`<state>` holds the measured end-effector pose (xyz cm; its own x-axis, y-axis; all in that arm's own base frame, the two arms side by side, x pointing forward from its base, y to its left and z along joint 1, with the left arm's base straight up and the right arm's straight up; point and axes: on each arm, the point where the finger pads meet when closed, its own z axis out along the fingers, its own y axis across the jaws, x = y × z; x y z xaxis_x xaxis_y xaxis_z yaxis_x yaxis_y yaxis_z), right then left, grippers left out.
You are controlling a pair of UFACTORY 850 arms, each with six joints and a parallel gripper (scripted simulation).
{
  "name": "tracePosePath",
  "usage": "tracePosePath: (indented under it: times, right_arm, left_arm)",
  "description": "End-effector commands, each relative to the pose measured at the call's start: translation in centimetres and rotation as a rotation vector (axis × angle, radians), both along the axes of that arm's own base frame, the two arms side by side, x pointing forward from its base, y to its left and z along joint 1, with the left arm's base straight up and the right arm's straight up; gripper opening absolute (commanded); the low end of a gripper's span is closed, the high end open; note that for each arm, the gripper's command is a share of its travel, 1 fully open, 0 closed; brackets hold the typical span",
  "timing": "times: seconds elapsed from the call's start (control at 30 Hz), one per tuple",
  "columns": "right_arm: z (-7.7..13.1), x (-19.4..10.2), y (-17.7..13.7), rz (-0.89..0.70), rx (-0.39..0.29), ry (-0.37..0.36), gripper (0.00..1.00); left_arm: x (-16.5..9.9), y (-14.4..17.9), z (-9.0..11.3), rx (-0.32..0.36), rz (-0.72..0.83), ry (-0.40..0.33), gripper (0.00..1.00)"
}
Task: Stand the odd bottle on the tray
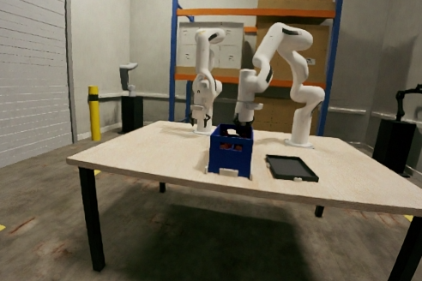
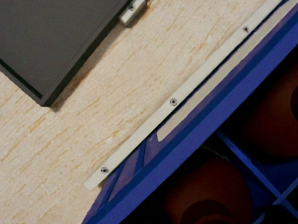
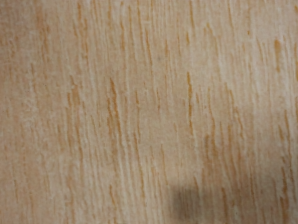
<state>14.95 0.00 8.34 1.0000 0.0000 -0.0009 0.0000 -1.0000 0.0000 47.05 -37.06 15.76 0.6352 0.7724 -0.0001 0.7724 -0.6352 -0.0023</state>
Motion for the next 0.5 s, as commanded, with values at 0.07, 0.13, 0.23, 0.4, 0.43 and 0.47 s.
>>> tracePosePath:
  times: [0.07,0.13,0.23,0.4,0.43,0.47]
  right_arm:
    - [0.01,0.05,0.0,0.0,0.0,-0.001,1.0]
    - [0.01,0.05,0.0,0.0,0.0,-0.001,1.0]
    - [0.01,0.05,0.0,0.0,0.0,-0.001,1.0]
    - [0.01,0.05,0.0,0.0,0.0,-0.001,1.0]
    - [0.01,0.05,0.0,0.0,0.0,-0.001,1.0]
    - [0.01,0.05,0.0,0.0,0.0,-0.001,1.0]
  left_arm:
    - [0.07,-0.05,0.11,-0.001,0.0,-0.002,0.66]
    - [0.07,-0.05,0.13,-0.001,0.0,-0.002,0.66]
    - [0.07,-0.05,0.21,-0.001,0.0,-0.002,0.66]
    - [0.07,-0.05,0.62,-0.001,0.0,-0.002,0.66]
    - [0.07,-0.05,0.78,-0.001,0.0,-0.002,0.66]
    - [0.07,-0.05,0.97,-0.001,0.0,-0.002,0.66]
